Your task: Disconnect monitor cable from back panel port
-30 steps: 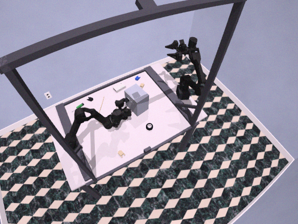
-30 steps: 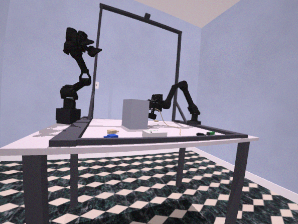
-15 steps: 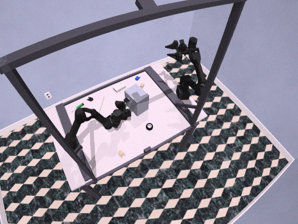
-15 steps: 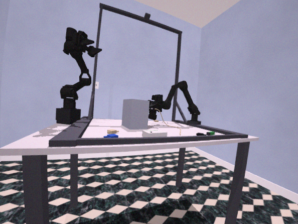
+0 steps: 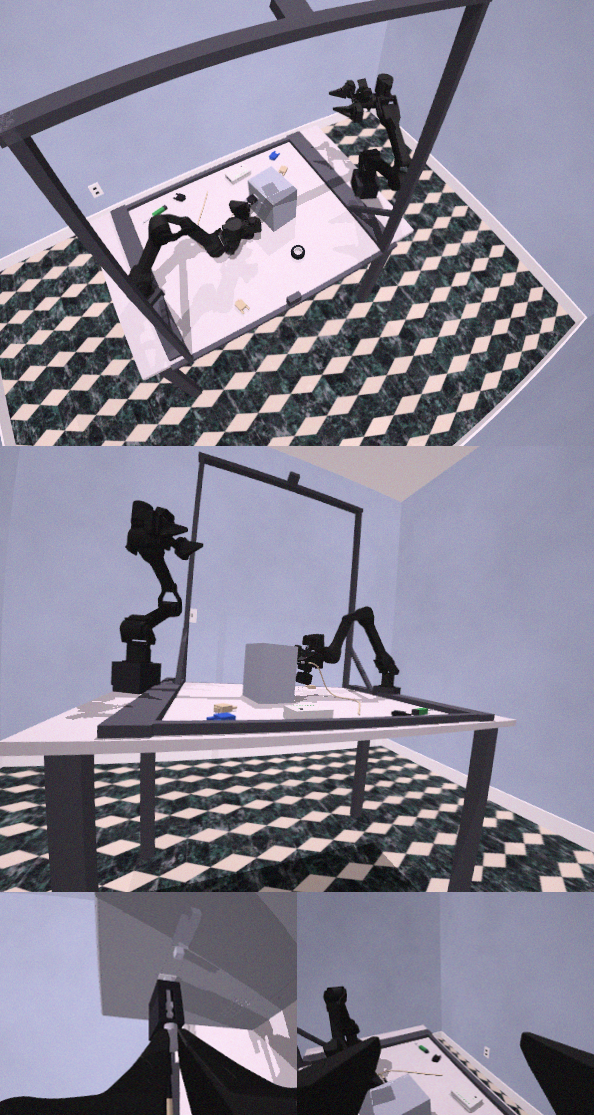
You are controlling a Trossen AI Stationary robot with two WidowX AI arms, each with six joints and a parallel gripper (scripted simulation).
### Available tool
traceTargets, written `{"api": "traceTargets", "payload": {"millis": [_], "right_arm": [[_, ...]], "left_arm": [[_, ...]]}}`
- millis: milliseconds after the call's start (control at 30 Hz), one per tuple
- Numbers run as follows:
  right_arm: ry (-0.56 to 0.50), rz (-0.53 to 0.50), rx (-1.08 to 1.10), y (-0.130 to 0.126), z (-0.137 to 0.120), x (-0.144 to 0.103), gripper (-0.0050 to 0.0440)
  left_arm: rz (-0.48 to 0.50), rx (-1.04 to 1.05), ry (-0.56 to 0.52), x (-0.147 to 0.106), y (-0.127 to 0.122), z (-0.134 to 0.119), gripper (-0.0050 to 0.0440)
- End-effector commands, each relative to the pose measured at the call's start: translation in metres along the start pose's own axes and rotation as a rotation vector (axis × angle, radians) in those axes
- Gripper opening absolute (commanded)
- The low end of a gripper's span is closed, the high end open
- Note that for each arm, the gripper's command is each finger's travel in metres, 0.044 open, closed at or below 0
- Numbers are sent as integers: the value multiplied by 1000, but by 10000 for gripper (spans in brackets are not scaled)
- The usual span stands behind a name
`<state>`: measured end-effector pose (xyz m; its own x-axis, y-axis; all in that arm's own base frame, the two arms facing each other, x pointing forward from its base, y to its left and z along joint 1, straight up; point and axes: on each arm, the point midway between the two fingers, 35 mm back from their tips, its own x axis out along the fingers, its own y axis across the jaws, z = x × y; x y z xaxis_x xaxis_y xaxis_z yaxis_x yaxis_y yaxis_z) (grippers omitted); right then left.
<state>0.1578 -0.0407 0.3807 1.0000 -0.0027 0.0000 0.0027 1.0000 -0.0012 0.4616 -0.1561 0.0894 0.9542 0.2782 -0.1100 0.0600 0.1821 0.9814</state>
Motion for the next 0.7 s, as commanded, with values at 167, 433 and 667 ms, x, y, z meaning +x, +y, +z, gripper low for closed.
{"api": "traceTargets", "payload": {"millis": [167,433,667], "right_arm": [[-1,3,-4,1,3,0,440],[-1,3,-4,1,3,0,440],[-1,3,-4,1,3,0,440]], "left_arm": [[-29,-84,-4,0,12,2,0],[-73,-147,-6,0,14,2,0],[-110,-199,-5,0,15,2,0]]}}
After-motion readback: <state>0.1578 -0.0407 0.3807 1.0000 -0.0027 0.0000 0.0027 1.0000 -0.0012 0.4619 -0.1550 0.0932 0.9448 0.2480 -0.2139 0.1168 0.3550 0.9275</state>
